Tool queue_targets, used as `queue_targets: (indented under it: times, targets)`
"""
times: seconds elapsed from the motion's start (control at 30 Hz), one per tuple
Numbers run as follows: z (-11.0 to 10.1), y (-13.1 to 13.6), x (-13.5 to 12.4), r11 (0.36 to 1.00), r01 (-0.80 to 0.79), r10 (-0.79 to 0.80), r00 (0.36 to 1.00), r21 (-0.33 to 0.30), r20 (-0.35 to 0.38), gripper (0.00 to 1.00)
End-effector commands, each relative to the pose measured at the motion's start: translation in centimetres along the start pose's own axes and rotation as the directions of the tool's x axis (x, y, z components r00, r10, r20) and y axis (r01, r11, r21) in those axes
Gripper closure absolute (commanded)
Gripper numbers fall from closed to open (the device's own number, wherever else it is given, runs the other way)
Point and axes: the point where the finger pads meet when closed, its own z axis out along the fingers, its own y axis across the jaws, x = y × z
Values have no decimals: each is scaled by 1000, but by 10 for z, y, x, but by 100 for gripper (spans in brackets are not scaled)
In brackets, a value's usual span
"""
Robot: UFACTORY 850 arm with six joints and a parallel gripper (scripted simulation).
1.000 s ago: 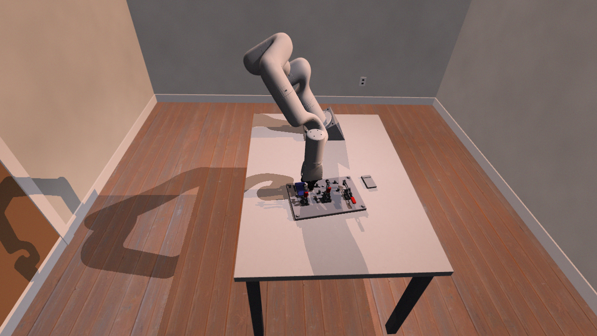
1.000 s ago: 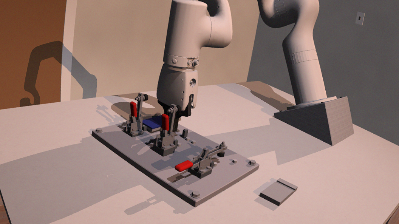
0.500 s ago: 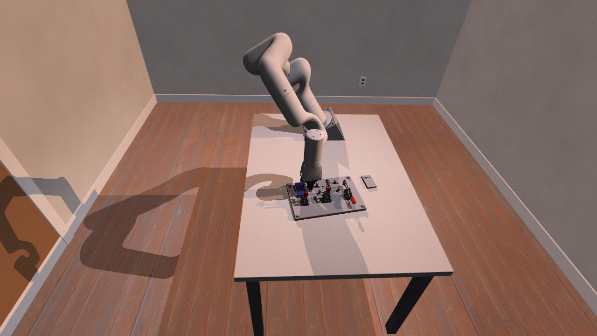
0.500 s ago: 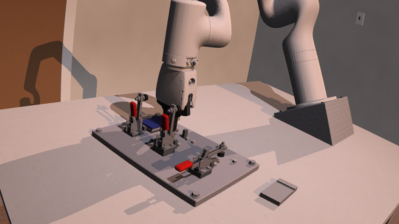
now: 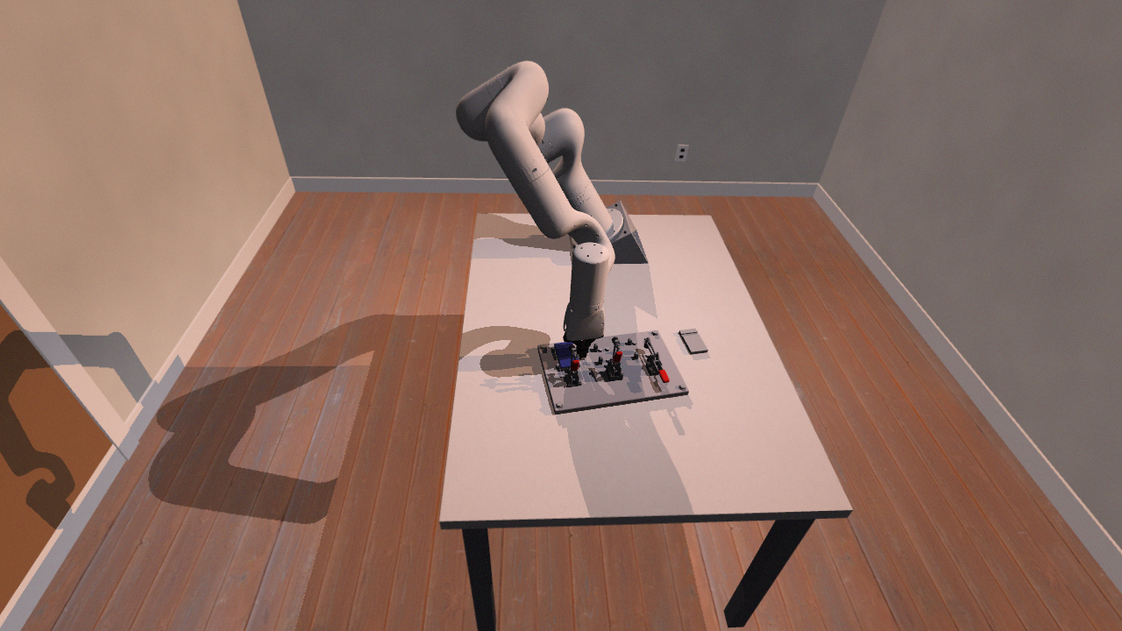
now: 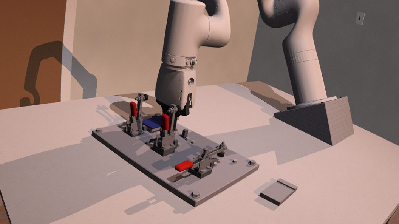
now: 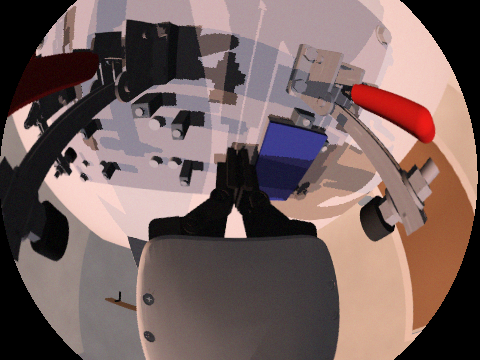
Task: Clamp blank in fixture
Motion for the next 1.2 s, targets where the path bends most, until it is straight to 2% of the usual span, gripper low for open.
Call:
queue_targets:
  times: [0.0, 0.97, 1.17]
  targets:
    - [-1, 3, 1, 1000, -1, 1, 1000, 0, -2, 100]
    - [-1, 7, 1, 1000, -1, 1, 1000, 0, -2, 100]
    - [-1, -2, 1, 1000, -1, 1, 1000, 0, -2, 100]
